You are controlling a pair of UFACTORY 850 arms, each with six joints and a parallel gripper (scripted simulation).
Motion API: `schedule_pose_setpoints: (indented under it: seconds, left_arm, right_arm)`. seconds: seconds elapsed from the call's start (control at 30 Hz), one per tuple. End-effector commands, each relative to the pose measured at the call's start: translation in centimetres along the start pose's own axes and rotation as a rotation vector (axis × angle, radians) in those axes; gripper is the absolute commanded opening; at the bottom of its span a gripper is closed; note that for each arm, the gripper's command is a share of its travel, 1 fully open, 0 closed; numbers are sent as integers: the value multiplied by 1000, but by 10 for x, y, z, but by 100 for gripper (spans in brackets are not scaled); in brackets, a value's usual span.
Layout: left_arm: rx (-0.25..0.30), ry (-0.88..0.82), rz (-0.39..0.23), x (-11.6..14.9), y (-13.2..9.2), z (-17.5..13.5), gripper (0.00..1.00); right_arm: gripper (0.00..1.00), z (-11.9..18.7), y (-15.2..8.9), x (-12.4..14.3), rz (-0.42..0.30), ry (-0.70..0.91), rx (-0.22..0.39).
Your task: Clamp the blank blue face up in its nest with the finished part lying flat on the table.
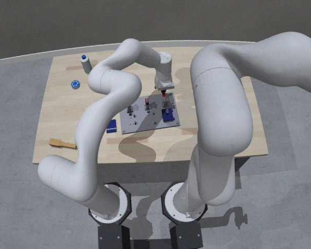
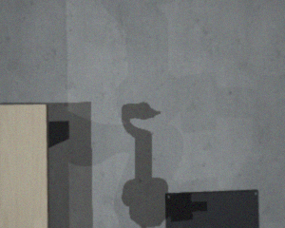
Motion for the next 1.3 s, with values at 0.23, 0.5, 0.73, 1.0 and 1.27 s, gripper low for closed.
schedule_pose_setpoints:
  seconds: [0.23, 0.5, 0.73, 1.0, 1.27]
  left_arm:
    - [-1, 0, -1, 0, 1, -1, 0]
    - [-1, 0, 0, 0, 1, -1, 0]
    - [0, 0, 0, 0, 1, 0, 0]
    - [0, 0, 0, 0, 2, 0, 0]
    - [0, 0, 0, 0, 3, 0, 0]
  right_arm:
    - [100, 0, -1, 0, 2, 0, 0]
    - [100, 0, -1, 0, 2, 0, 0]
    - [100, 0, -1, 0, 2, 0, 0]
    - [100, 0, -1, 0, 2, 0, 0]
    - [100, 0, -1, 0, 2, 0, 0]
Point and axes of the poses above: on each arm, the point where the finger pads meet when closed, its own y axis out along the fingers, its own z axis across the jaws, x = y × z, the point moved 4 cm from there along -y, back along the fingers, and after that the axes turned 15 degrees about -y, right-handed, at the moved point
